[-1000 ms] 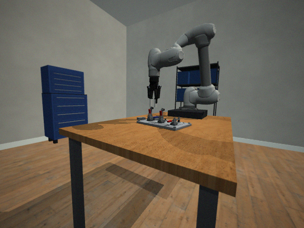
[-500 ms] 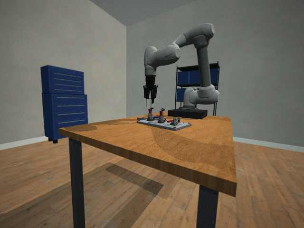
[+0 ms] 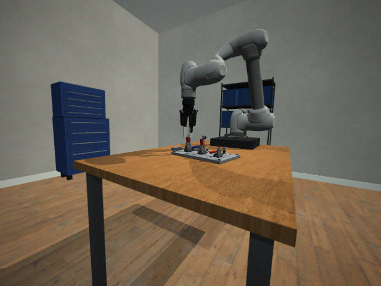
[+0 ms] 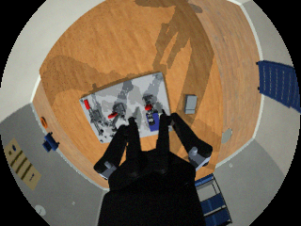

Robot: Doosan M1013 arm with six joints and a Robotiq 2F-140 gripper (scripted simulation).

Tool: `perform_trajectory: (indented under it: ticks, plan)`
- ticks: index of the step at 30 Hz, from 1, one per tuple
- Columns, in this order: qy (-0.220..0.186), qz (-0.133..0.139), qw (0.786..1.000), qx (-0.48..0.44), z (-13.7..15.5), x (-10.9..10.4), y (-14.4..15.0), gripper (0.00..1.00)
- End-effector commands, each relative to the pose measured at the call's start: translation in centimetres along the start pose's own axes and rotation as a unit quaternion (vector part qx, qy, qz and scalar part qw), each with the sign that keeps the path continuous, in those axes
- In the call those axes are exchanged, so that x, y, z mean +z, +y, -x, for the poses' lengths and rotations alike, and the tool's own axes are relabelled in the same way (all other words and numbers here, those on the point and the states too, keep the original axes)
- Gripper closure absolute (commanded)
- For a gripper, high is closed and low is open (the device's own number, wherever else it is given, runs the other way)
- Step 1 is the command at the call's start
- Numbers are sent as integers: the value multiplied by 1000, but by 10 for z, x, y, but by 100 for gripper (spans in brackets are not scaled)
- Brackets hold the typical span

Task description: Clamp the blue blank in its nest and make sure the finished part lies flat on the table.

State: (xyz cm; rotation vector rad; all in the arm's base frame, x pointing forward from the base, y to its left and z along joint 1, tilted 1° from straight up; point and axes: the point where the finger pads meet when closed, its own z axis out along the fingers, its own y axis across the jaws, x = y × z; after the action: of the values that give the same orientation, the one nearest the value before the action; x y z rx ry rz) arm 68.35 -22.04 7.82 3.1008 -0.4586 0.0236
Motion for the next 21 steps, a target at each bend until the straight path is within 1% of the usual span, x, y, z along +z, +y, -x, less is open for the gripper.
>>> perform_trajectory:
  ticks: [1, 17, 21]
  plan:
    - [0, 0, 1000, 0, 0, 3, 0, 72]
    - [0, 0, 1000, 0, 0, 4, 0, 72]
    - [0, 0, 1000, 0, 0, 10, 0, 72]
